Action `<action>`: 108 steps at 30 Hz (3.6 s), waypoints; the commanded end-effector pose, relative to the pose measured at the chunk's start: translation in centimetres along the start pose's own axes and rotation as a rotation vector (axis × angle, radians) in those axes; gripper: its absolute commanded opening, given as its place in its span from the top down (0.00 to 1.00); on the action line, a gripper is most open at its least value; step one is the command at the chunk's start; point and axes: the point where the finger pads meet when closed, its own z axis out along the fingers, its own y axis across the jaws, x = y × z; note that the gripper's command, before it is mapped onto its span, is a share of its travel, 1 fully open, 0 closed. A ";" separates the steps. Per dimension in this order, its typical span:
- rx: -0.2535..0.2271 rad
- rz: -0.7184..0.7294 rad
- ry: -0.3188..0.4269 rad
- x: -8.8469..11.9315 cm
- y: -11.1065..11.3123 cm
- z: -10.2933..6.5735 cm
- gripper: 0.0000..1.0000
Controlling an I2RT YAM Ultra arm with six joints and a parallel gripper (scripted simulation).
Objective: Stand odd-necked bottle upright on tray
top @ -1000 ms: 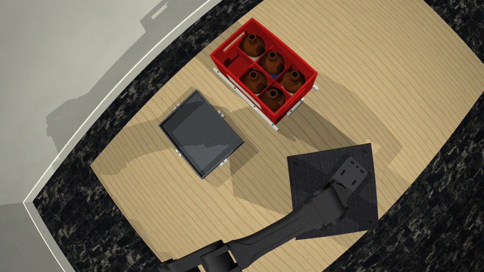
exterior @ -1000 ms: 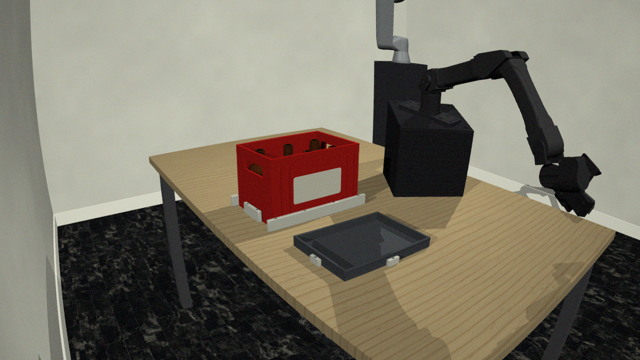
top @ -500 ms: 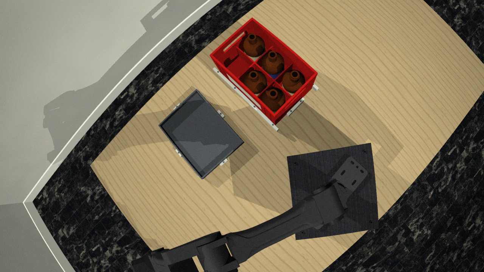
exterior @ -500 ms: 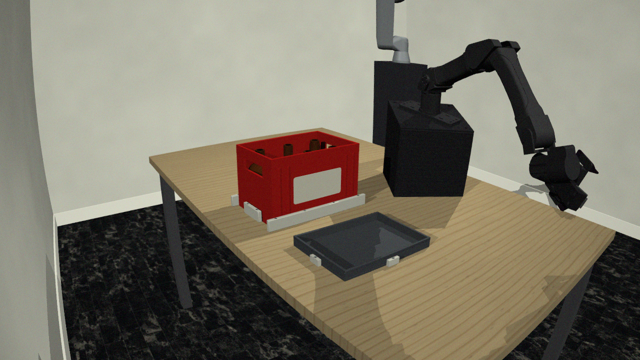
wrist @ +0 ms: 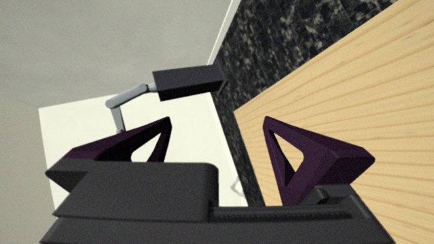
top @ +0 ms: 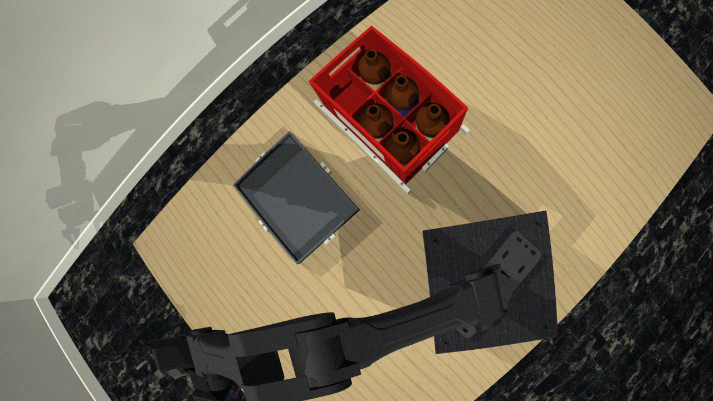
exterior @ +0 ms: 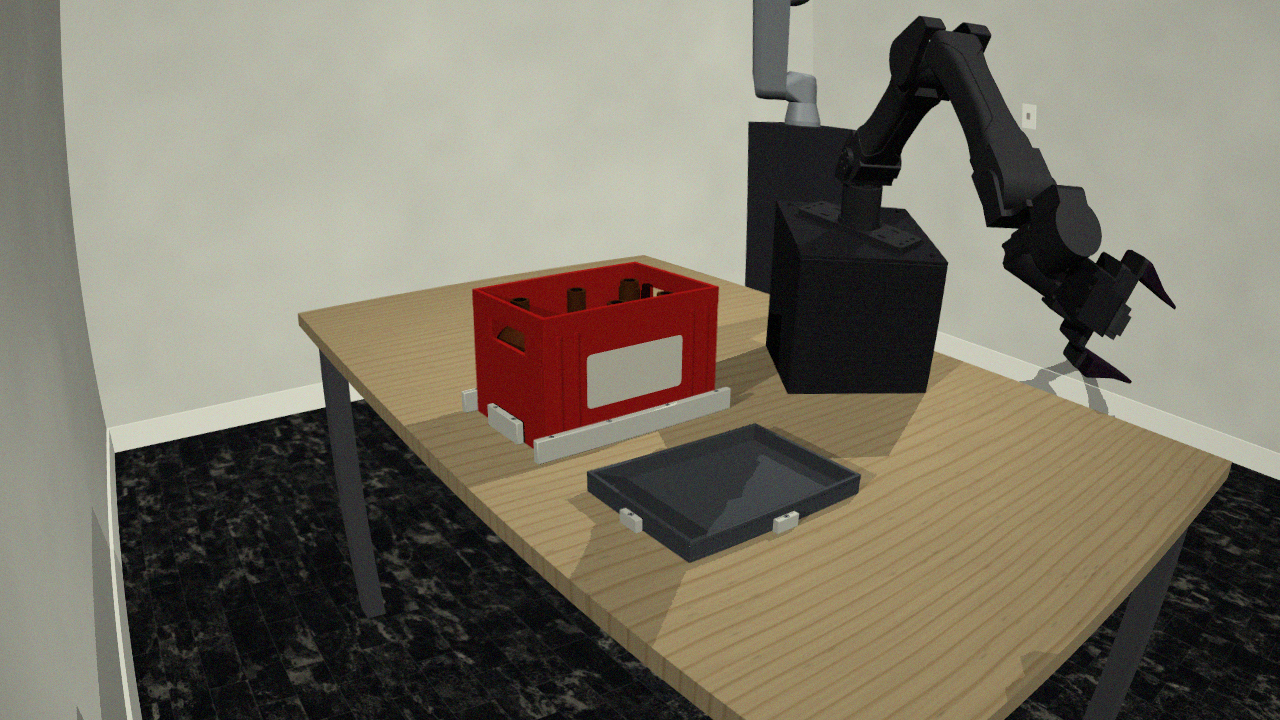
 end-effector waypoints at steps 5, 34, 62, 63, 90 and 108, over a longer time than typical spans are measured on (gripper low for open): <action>0.091 -0.148 -0.209 -3.8 1.4 -6.8 0.00; 0.557 -0.377 -0.841 -7.2 3.2 -34.1 0.00; 1.230 -0.430 -1.383 5.3 7.3 -58.0 0.00; 1.257 -0.427 -1.400 6.0 7.5 -58.6 0.00; 1.371 0.368 -1.207 15.0 -11.2 -67.7 0.00; 1.110 0.998 -0.987 24.5 -25.1 -66.4 0.00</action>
